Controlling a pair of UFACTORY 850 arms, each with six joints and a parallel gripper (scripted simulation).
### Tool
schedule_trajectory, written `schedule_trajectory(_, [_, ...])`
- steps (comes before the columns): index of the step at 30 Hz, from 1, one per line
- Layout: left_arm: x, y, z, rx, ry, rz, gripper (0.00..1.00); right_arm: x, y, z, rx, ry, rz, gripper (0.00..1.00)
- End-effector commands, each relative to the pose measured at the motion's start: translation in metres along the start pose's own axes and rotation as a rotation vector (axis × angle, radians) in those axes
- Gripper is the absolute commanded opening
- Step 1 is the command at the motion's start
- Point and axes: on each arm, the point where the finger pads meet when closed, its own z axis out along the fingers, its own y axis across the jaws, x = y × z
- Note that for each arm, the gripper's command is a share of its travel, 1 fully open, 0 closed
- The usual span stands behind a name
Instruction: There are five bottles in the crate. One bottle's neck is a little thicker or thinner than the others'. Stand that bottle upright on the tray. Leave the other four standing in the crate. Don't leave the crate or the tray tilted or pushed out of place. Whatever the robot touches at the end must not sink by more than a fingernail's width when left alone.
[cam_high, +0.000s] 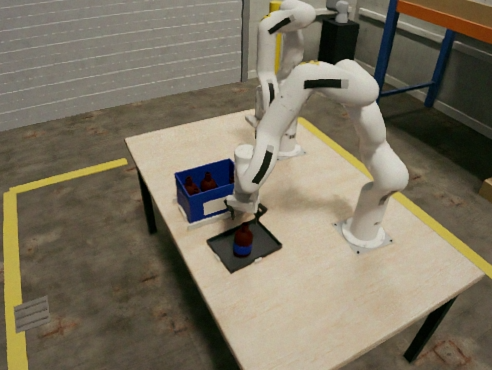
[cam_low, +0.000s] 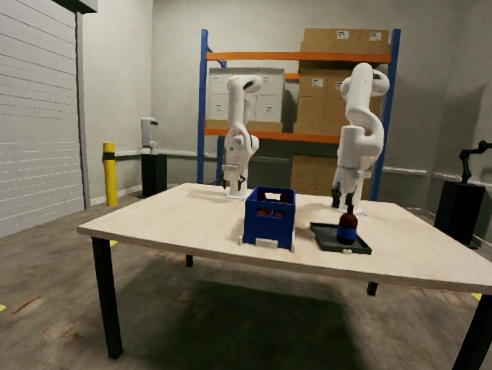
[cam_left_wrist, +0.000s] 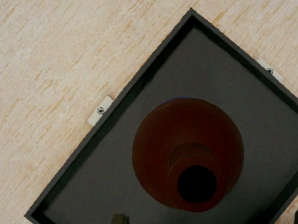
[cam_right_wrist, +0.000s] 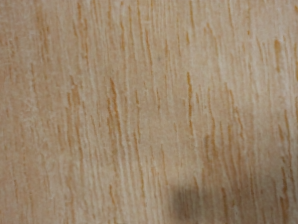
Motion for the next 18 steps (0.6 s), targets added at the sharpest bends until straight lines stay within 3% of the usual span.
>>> schedule_trajectory(1, [0.0004, 0.0008, -0.0009, -0.002, 0.001, 0.0, 1.0, 0.0005, 0.0, -0.0001, 0.0, 0.001, 0.0, 1.0])
schedule_trajectory(18, [0.0004, 0.0008, -0.0026, -0.002, 0.001, 0.0, 1.0, 0.0005, 0.0, -0.0001, 0.0, 0.001, 0.0, 1.0])
